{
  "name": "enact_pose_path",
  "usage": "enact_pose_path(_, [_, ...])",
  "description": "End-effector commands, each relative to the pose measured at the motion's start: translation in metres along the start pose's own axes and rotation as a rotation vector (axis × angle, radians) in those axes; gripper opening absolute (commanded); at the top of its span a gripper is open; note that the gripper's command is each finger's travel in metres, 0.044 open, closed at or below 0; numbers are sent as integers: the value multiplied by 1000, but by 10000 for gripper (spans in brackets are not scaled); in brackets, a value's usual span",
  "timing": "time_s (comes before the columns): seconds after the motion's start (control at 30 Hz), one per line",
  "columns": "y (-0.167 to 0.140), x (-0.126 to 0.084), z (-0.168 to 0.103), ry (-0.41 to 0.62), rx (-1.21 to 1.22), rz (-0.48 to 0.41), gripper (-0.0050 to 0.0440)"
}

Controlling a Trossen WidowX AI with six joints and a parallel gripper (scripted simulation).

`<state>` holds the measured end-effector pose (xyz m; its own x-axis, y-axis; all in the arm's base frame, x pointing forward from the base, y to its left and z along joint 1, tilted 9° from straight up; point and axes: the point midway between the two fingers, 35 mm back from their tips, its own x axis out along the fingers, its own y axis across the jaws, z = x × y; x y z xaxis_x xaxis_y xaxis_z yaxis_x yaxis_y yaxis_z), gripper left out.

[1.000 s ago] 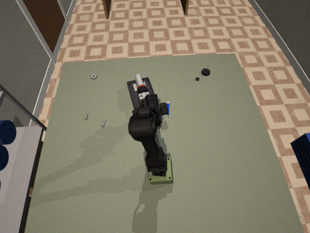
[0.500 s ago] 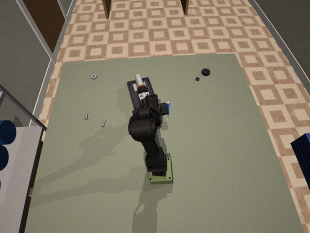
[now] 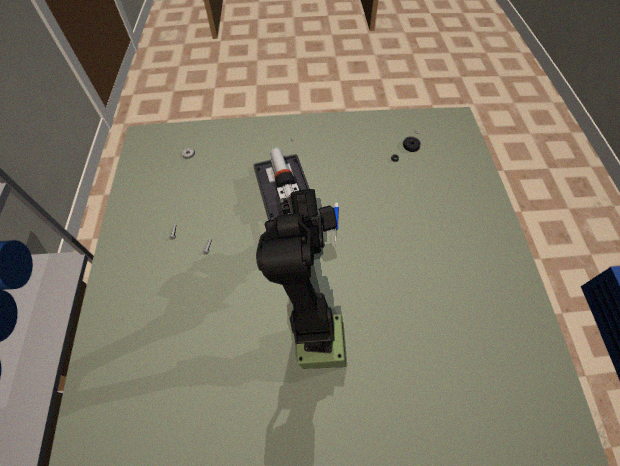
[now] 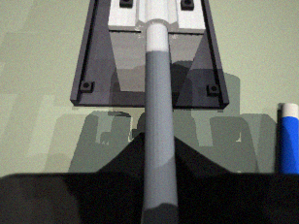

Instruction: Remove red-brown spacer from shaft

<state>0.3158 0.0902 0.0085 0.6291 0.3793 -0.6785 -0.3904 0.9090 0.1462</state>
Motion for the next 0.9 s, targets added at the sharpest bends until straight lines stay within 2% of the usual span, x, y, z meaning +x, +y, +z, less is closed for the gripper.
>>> enact_pose_path(0.0, [-1, -5, 8, -29, -11, -1, -50])
enact_pose_path(0.87, [-1, -6, 6, -29, -11, -1, -50])
